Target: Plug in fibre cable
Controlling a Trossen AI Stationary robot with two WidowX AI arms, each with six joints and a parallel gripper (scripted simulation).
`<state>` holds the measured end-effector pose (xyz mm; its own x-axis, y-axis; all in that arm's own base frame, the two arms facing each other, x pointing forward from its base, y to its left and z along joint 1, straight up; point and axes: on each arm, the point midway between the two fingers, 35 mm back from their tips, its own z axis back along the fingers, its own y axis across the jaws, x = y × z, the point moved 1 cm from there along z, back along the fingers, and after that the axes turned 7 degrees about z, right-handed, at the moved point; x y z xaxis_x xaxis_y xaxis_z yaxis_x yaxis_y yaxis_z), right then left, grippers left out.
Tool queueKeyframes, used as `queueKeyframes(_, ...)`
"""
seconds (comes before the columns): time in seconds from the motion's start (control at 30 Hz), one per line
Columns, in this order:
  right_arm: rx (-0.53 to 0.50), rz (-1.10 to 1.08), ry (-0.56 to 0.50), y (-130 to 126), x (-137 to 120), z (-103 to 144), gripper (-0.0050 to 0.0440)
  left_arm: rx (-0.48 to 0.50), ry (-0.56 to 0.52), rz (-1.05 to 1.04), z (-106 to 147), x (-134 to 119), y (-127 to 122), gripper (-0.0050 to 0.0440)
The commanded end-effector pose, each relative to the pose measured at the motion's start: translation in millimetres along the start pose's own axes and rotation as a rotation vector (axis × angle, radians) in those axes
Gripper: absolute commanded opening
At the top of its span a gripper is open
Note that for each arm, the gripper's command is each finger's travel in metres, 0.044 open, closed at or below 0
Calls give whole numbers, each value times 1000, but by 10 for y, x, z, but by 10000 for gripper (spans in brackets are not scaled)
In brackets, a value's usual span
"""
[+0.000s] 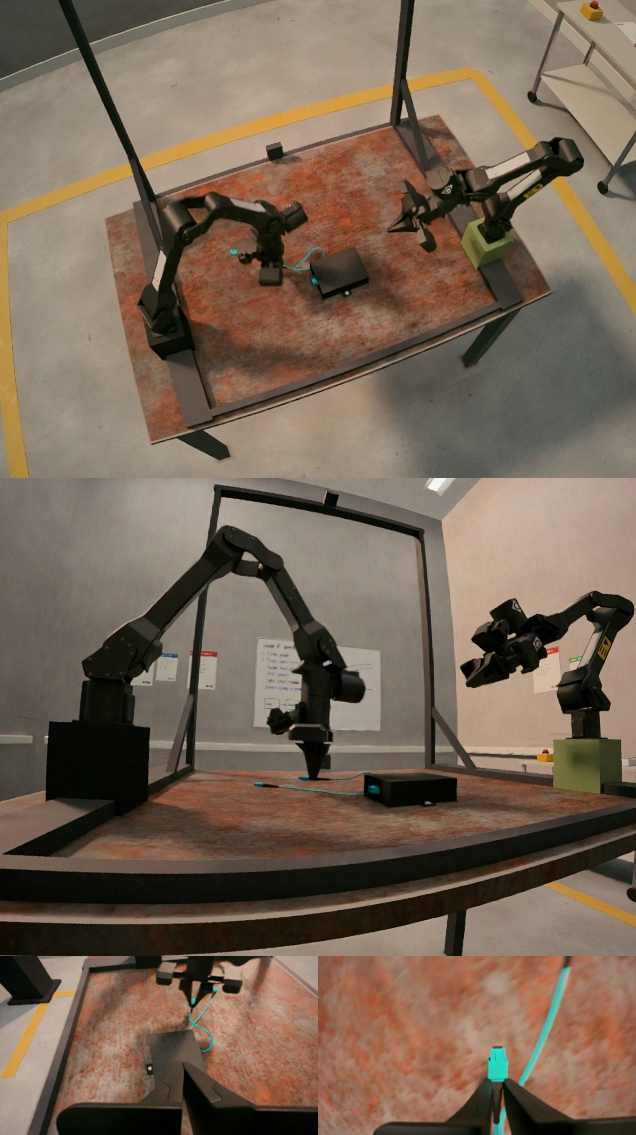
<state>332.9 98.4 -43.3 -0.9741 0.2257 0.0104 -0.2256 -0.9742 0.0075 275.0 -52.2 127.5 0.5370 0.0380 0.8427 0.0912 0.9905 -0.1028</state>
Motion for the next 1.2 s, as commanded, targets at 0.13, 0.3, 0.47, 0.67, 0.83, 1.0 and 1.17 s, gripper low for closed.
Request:
queueKeyframes(0.13, -10, 7, 5, 561, -225, -61, -50, 1, -15, 3, 15, 52, 0, -50)
queueKeyframes(0.3, -15, 6, 24, 684, -356, -39, -50, 1, -15, 3, 15, 52, 0, -50)
queueKeyframes(0.47, -20, -21, 39, 664, -375, 16, -50, 1, -15, 3, 15, 52, 0, -50)
queueKeyframes(0.67, -18, -254, 23, 647, -355, -32, -50, 1, -15, 3, 15, 52, 0, -50)
queueKeyframes(0.83, -17, -546, 17, 636, -356, -45, -50, 1, -15, 3, 15, 52, 0, -50)
queueKeyframes(1.0, -19, -705, 17, 629, -360, -42, -50, 1, -15, 3, 15, 52, 0, -50)
queueKeyframes(1.17, -19, -1015, 13, 615, -364, -50, -50, 1, -15, 3, 15, 52, 0, -50)
